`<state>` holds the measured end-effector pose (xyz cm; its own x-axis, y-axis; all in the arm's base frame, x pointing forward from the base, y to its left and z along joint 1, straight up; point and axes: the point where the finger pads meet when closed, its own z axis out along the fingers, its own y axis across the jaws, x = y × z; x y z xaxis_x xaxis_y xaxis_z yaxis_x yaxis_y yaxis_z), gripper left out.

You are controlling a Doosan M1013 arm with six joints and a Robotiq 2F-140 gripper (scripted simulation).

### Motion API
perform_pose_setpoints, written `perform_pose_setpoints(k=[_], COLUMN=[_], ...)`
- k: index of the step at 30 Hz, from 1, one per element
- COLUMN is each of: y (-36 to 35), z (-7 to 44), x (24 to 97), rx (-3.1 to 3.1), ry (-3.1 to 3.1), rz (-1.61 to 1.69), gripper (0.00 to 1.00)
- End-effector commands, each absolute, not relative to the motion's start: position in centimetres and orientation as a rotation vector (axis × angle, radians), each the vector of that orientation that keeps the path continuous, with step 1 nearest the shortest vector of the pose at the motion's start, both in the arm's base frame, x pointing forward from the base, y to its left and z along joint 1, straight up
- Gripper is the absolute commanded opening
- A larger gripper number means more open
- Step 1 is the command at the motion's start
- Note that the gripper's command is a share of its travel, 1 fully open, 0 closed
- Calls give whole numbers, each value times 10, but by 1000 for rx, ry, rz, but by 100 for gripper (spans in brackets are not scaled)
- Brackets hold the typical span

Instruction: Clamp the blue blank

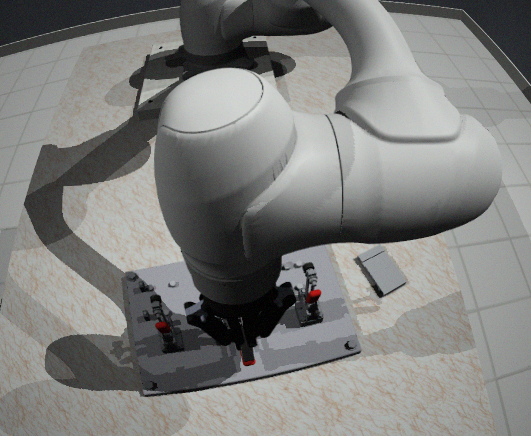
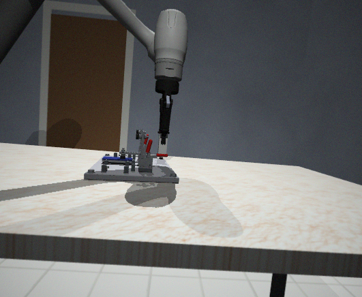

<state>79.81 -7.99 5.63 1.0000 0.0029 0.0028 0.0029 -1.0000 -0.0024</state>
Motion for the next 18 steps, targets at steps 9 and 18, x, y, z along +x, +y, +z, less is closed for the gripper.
perform_pose_setpoints(k=[9,18], y=[-80,-80], z=[56,54], x=[798,798], rx=[-3139,-3139], ry=[-5,-5], rz=[-4,-4], gripper=[0,0])
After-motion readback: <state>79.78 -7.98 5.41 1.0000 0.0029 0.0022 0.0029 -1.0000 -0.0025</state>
